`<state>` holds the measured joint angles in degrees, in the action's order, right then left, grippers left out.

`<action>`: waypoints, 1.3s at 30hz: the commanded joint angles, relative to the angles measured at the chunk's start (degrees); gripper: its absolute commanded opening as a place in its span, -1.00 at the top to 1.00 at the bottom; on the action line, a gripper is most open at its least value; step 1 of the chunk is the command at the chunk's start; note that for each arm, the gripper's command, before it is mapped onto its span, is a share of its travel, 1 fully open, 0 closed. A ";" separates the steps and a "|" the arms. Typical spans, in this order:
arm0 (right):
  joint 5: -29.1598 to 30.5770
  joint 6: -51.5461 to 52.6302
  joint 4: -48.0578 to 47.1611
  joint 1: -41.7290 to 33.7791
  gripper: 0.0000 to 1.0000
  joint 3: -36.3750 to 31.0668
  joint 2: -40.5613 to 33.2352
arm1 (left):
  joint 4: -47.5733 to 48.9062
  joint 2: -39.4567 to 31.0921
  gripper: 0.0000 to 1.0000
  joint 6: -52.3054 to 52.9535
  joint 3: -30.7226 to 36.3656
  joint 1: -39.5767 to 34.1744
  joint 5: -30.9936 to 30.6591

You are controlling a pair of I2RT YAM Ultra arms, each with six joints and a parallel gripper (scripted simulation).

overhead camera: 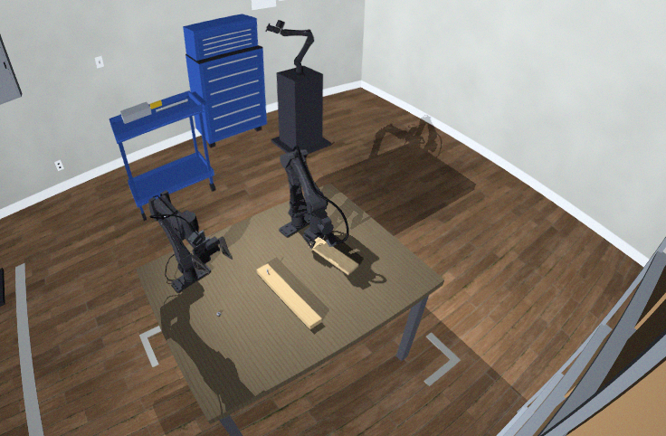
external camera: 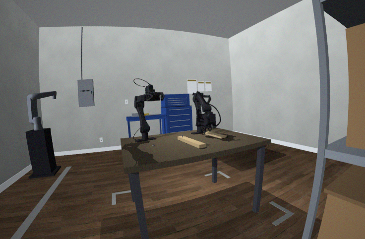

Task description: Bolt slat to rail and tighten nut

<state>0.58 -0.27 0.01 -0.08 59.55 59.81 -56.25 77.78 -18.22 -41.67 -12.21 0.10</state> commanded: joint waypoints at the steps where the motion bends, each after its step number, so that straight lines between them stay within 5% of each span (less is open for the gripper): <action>1: -0.57 0.27 -0.29 0.07 -1.00 0.74 0.05 | -1.96 -2.18 -0.45 0.14 -2.65 0.05 -0.04; 39: -0.57 0.27 -0.29 0.07 -1.00 0.74 0.05 | -10.22 -5.27 -0.45 0.67 -8.83 0.25 -0.30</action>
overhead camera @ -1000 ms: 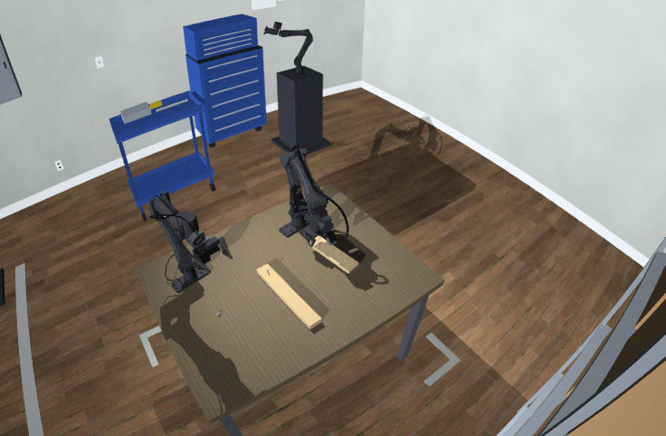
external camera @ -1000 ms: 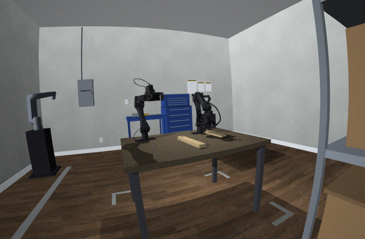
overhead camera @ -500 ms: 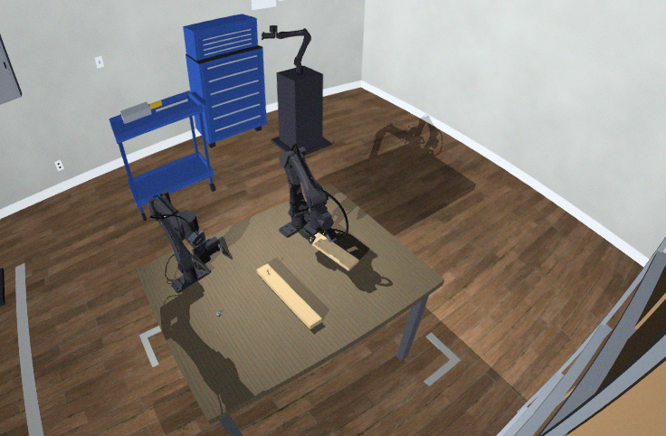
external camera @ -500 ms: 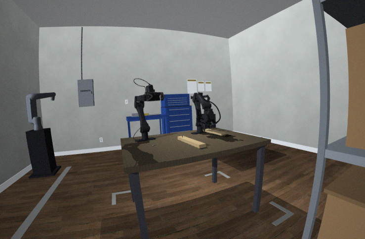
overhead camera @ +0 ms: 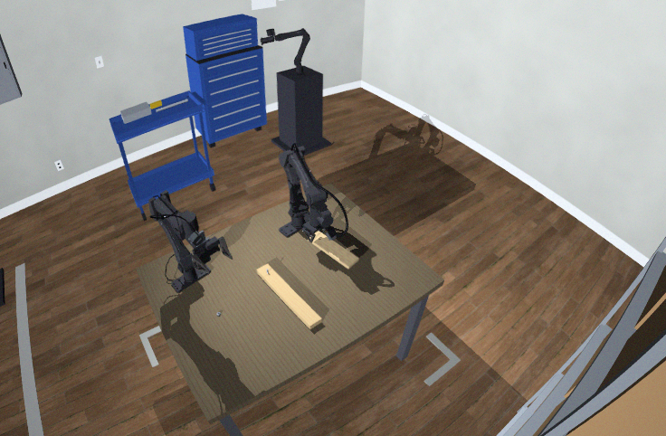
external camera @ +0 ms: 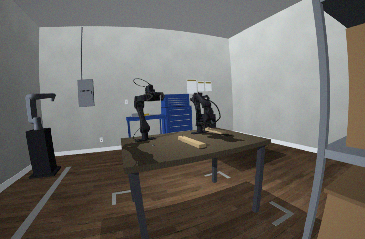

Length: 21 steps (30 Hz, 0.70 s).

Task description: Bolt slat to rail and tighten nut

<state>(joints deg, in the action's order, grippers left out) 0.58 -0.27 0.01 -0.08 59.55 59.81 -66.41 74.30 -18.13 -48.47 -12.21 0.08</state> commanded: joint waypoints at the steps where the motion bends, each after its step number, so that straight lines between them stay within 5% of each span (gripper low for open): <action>1: -0.57 0.27 -0.29 0.07 -1.00 0.74 0.05 | -0.05 -1.79 -0.45 0.59 -2.04 0.25 -0.28; 21: -0.57 0.27 -0.29 0.07 -1.00 0.74 0.05 | -0.01 0.63 -0.45 -2.62 -4.03 -3.13 -0.21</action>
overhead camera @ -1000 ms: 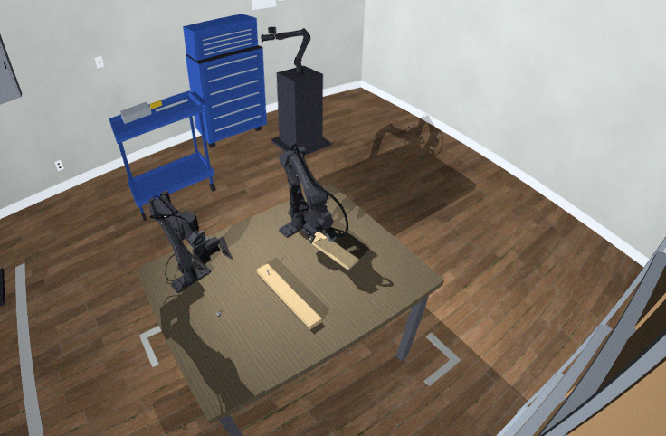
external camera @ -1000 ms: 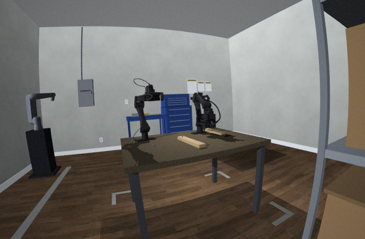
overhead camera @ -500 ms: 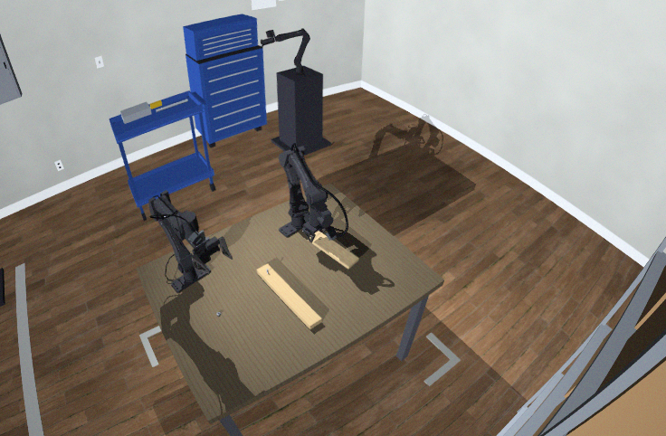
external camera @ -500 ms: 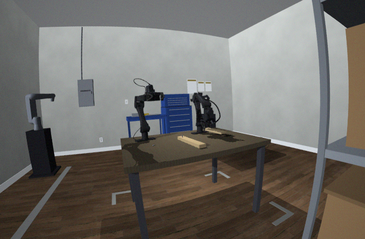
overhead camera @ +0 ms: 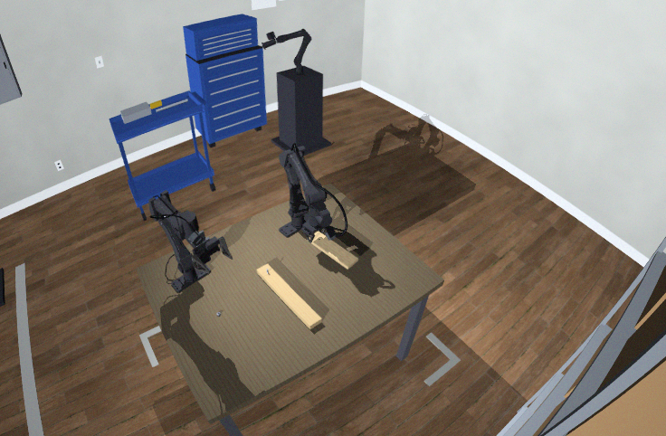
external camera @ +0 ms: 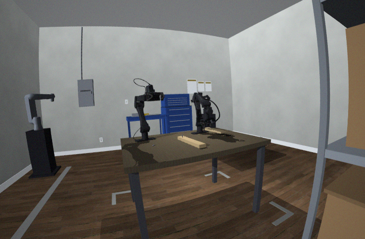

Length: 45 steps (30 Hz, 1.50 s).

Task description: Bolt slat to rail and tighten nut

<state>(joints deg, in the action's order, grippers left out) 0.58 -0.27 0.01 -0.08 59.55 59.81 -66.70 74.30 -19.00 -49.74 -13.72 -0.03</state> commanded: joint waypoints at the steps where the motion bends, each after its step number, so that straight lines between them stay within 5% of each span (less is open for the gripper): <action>1: -0.57 0.27 -0.29 0.07 -1.00 0.74 0.05 | 0.28 1.26 -0.45 -2.58 -3.42 -2.63 -0.14; 45: -0.57 0.27 -0.29 0.07 -1.00 0.74 0.05 | -0.03 25.17 -0.45 -32.75 -27.88 -38.30 -0.17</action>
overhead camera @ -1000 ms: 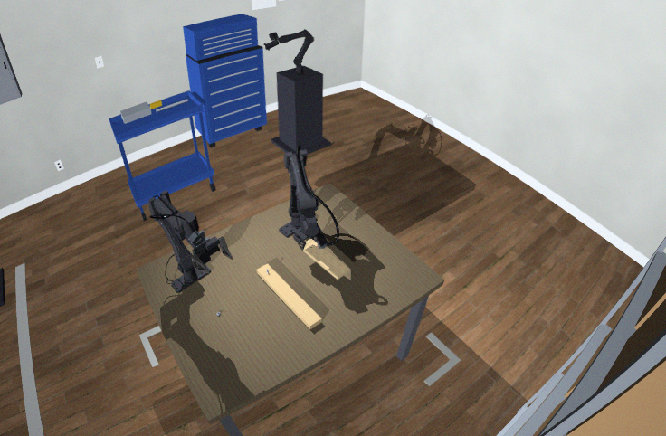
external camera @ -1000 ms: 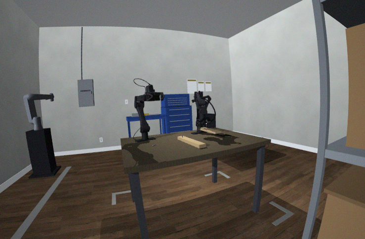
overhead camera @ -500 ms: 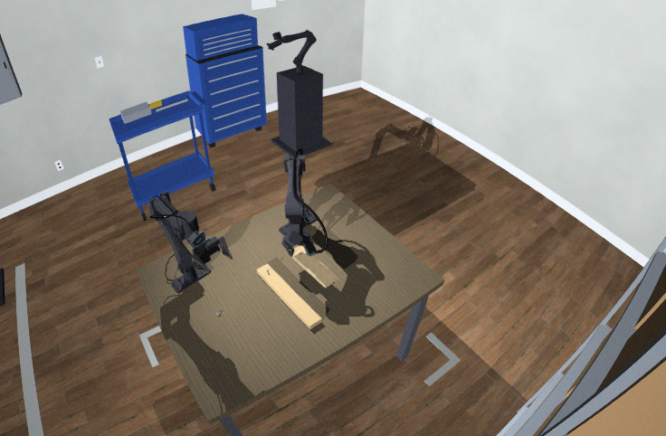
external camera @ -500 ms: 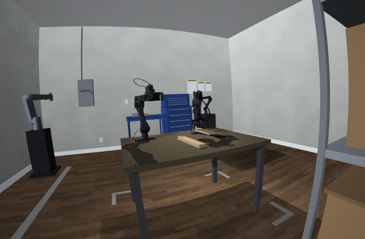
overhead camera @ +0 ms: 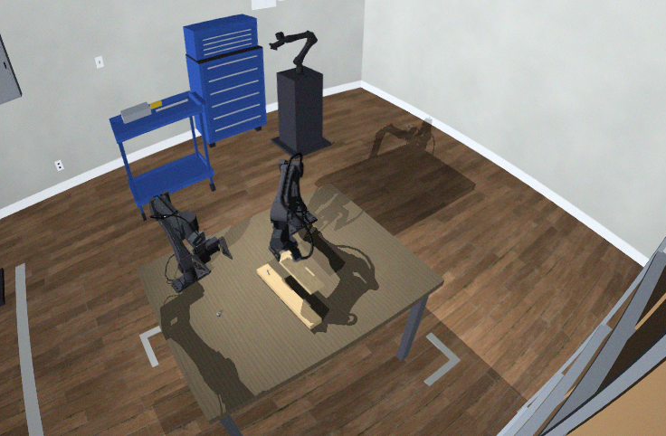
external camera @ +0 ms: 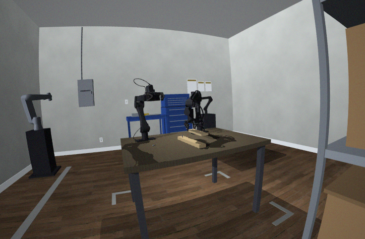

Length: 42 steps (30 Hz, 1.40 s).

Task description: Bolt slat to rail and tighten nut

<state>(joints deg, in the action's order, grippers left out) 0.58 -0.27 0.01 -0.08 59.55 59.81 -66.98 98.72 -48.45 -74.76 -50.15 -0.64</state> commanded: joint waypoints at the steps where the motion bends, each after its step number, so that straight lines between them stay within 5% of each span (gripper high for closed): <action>1: -0.57 0.27 -0.29 0.07 -1.00 0.74 0.05 | 0.25 1.28 -0.45 -3.97 -3.39 -2.64 0.44; 20: -0.57 0.27 -0.29 0.07 -1.00 0.74 0.05 | -0.35 9.96 -0.45 -14.28 -11.80 -14.78 0.54; 42: -0.57 0.27 -0.29 0.07 -1.00 0.74 0.05 | 0.22 9.87 -0.45 -14.49 -11.43 -14.57 0.64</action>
<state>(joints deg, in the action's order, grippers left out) 0.58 -0.27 0.01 -0.08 59.55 59.81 -67.05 109.19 -62.33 -84.66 -64.84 -0.86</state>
